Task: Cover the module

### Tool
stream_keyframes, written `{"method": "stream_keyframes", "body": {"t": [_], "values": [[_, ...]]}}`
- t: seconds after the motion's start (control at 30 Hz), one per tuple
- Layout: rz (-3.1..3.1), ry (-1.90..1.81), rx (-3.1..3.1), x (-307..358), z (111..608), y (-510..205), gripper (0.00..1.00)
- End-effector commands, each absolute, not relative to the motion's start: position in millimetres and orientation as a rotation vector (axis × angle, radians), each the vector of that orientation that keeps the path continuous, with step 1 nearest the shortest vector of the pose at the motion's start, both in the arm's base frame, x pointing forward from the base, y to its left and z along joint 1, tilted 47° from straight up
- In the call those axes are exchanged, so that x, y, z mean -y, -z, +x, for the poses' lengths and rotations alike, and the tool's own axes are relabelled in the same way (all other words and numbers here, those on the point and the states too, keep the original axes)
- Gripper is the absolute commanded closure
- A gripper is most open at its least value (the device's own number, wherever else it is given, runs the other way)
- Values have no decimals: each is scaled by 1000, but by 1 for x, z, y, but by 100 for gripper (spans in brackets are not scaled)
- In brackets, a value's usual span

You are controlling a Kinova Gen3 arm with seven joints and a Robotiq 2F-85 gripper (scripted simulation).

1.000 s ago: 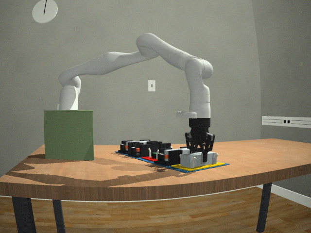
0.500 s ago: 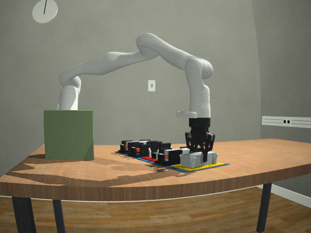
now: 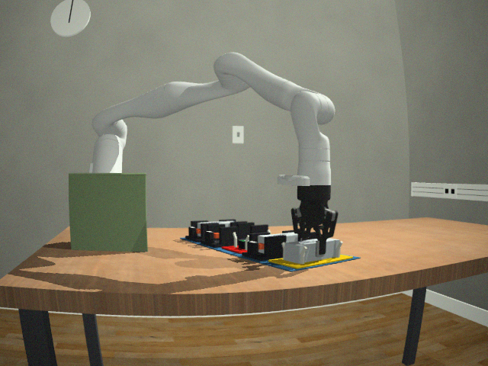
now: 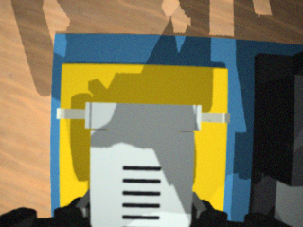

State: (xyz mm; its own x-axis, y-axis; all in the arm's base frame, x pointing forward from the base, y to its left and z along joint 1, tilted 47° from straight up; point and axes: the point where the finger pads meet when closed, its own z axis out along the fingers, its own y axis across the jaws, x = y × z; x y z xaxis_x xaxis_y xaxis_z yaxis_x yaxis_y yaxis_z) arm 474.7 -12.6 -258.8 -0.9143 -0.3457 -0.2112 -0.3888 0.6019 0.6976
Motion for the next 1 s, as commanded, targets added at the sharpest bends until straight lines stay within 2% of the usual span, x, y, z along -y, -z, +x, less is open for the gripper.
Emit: {"method": "stream_keyframes", "body": {"t": [0.0, 0.13, 0.17, 0.97], "values": [[-633, -1221, -2762, 14, 476, 258, 100], [-633, -1221, -2762, 14, 476, 258, 100], [-633, -1221, -2762, 14, 476, 258, 0], [-633, -1221, -2762, 14, 476, 258, 0]]}}
